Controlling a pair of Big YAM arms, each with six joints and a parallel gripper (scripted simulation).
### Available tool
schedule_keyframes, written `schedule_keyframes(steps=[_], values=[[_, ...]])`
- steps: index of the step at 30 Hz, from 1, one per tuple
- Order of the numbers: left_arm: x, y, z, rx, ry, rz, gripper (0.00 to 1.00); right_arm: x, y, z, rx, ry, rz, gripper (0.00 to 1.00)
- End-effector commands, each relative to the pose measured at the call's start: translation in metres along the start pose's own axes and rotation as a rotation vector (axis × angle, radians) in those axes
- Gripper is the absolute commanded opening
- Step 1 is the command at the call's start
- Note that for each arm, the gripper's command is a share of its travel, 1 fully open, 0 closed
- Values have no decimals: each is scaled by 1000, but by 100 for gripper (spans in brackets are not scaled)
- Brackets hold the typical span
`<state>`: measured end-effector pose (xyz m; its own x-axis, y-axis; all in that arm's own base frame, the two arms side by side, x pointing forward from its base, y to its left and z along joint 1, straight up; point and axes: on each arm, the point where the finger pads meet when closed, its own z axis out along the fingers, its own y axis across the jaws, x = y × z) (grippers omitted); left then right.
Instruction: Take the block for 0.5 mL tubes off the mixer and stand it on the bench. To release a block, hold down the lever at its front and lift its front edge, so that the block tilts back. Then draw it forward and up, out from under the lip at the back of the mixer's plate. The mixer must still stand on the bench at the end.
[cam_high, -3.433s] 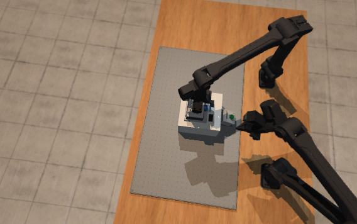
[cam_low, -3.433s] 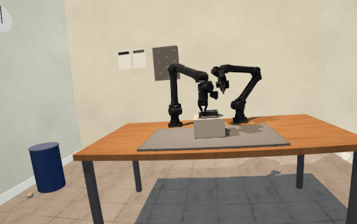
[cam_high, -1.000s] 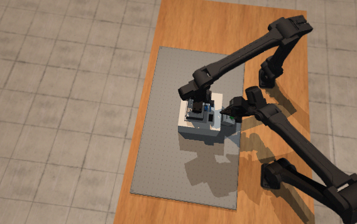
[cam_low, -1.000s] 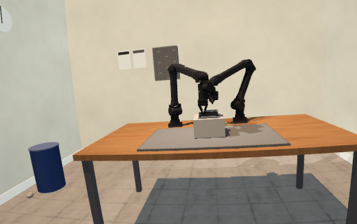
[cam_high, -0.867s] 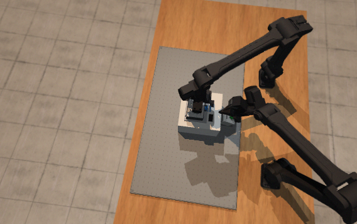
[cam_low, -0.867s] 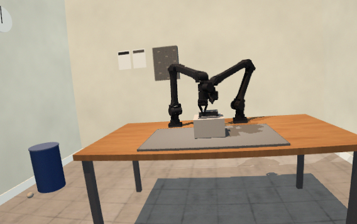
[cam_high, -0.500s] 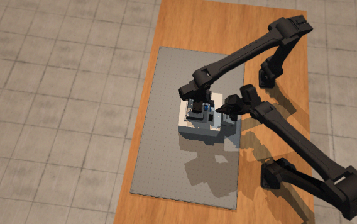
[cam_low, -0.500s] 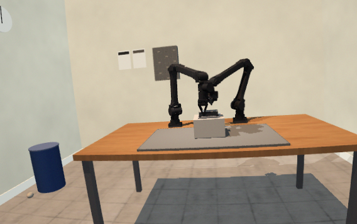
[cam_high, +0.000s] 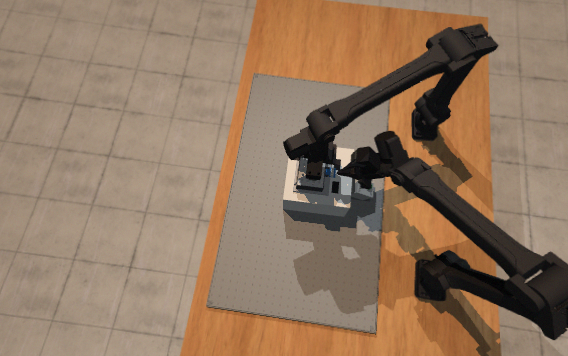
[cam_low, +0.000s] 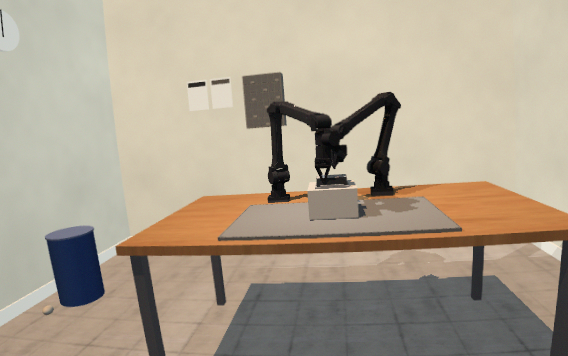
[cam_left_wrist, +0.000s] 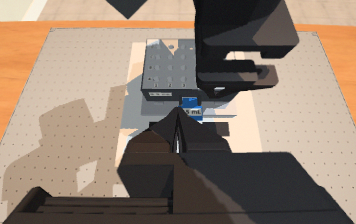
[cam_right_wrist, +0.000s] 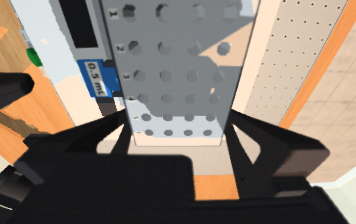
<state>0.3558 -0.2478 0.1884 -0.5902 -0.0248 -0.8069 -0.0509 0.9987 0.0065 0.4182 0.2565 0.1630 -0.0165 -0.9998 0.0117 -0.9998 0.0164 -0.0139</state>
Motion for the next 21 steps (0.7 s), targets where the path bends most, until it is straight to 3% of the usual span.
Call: schedule_keyframes(steps=[1, 7, 21], values=[[-37, -16, 1, 26, -46, -35, 0, -10, -11, -16, 25, -20, -3, 0], [-37, -15, 2, 23, -51, -44, 0, -10, -11, -16, 25, -20, -3, 0], [6, -12, 13, 14, -19, -21, 0, -10, -11, -16, 25, -20, -3, 0]])
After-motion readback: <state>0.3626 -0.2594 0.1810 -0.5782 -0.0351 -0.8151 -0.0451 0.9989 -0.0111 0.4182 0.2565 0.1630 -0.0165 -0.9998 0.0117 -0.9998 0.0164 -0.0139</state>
